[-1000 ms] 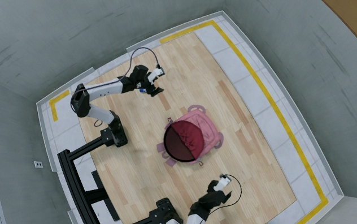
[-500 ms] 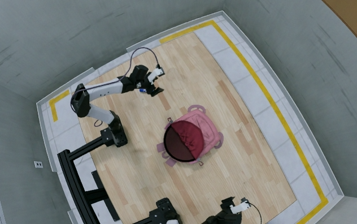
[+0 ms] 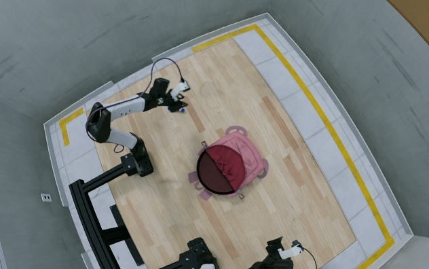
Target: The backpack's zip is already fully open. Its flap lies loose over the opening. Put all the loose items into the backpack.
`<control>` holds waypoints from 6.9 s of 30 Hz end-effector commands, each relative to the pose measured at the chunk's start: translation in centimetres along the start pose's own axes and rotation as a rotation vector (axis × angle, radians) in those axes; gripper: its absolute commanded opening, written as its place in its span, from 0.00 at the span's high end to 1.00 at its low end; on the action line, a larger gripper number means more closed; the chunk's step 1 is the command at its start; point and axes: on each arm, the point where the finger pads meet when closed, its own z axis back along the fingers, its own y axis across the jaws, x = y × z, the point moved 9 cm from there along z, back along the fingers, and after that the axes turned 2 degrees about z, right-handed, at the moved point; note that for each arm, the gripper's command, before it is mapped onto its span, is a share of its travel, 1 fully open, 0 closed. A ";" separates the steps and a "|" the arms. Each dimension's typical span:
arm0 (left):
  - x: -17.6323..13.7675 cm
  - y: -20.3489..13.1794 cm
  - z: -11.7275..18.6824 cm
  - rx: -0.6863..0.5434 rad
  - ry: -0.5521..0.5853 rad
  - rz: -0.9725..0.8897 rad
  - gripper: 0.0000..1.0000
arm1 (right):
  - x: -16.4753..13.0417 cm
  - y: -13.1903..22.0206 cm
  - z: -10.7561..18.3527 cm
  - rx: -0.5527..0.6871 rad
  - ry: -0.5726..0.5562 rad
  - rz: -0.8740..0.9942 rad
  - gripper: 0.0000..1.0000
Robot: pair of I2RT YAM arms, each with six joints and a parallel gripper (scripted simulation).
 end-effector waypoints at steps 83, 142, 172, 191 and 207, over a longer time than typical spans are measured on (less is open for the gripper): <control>-14.4 11.7 -6.2 -0.436 -0.158 -0.446 0.79 | 0.9 -0.7 0.1 0.003 -0.019 -0.002 0.10; -6.3 8.0 2.6 -0.448 -0.152 -0.483 0.87 | 0.9 -0.7 0.1 0.003 -0.019 -0.002 0.10; -5.5 -16.6 -0.6 -0.664 -0.129 -0.648 0.87 | 0.9 -0.7 0.1 0.003 -0.019 -0.002 0.10; -3.3 -32.4 -2.4 -0.784 -0.153 -0.759 0.87 | 0.9 -0.7 0.1 0.003 -0.019 -0.002 0.10; -6.3 -31.9 -5.4 -0.791 -0.132 -0.763 0.87 | 0.9 -0.7 0.1 0.003 -0.019 -0.002 0.10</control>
